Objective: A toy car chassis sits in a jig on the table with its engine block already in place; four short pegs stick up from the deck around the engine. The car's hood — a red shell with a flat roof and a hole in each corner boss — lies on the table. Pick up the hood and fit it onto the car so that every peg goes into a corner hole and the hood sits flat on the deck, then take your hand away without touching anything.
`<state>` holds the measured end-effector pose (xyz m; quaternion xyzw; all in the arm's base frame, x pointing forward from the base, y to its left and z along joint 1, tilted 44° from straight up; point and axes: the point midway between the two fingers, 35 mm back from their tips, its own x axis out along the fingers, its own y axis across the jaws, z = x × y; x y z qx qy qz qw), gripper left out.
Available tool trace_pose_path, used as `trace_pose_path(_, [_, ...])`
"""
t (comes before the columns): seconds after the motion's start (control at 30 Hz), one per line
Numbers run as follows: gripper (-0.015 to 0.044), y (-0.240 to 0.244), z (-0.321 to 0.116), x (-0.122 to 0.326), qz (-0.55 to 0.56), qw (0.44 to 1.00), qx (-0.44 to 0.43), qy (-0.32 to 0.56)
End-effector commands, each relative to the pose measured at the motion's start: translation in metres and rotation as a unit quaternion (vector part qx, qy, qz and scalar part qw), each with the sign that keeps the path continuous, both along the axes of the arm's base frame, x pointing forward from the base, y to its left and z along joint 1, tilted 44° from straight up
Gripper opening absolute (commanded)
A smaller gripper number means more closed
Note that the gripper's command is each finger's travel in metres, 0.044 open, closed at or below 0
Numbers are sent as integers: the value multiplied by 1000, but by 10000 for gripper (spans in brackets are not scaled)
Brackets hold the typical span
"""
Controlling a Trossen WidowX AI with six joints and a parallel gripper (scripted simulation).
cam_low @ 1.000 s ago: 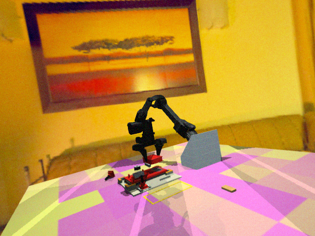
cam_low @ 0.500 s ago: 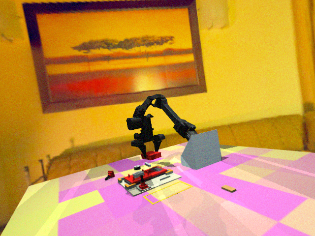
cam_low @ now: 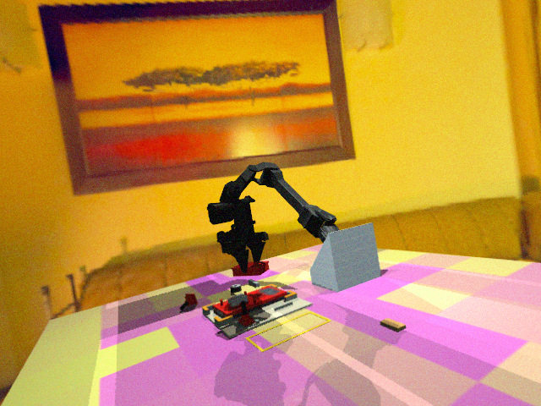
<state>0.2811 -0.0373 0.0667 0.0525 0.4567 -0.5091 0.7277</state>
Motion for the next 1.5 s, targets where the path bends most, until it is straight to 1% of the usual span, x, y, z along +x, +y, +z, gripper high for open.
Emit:
trace_pose_path(0.0, [0, 2, 0, 9, 48, 998, -4, 48])
trace_pose_path(0.2, [0, 4, 0, 21, 119, 986, -10, 116])
trace_pose_path(0.43, [0, 6, -1, 35, 201, 960, -17, 194])
trace_pose_path(0.87, [0, 10, -3, 61, 342, 880, -29, 329])
trace_pose_path(1.2, [0, 8, -5, 61, 349, 874, -29, 336])
trace_pose_path(1.47, [0, -15, -30, 65, 349, 874, -30, 336])
